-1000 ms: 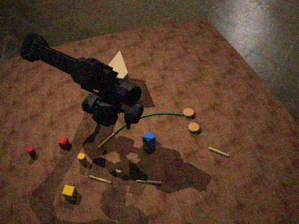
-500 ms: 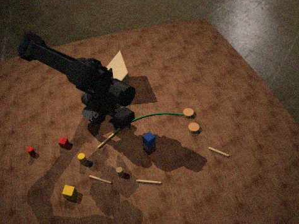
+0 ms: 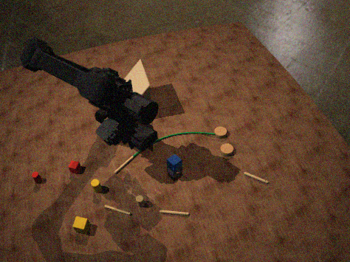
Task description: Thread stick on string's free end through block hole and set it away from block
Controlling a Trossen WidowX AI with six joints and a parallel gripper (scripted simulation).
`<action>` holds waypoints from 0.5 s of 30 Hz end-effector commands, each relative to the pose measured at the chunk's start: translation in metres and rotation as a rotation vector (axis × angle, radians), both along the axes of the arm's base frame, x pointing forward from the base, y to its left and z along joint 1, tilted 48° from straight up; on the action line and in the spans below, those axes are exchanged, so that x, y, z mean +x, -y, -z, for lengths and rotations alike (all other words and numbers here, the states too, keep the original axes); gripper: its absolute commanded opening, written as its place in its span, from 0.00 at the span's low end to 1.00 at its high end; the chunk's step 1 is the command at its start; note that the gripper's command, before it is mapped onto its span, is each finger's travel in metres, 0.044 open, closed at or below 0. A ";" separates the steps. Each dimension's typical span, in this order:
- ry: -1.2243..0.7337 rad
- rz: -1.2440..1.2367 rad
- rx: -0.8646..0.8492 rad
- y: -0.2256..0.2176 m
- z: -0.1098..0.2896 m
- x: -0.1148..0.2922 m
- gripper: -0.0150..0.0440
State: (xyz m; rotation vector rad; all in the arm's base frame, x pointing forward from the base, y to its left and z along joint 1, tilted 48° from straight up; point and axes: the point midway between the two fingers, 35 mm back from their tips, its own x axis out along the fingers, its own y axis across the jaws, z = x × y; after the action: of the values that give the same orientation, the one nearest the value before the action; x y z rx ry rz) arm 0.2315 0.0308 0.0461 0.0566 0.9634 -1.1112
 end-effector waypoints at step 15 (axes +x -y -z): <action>0.001 -0.002 0.000 0.019 0.018 0.004 0.46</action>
State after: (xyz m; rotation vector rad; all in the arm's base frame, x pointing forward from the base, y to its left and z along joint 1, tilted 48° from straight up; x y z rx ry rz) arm 0.2366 0.0162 0.0310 0.0632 0.9613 -1.1072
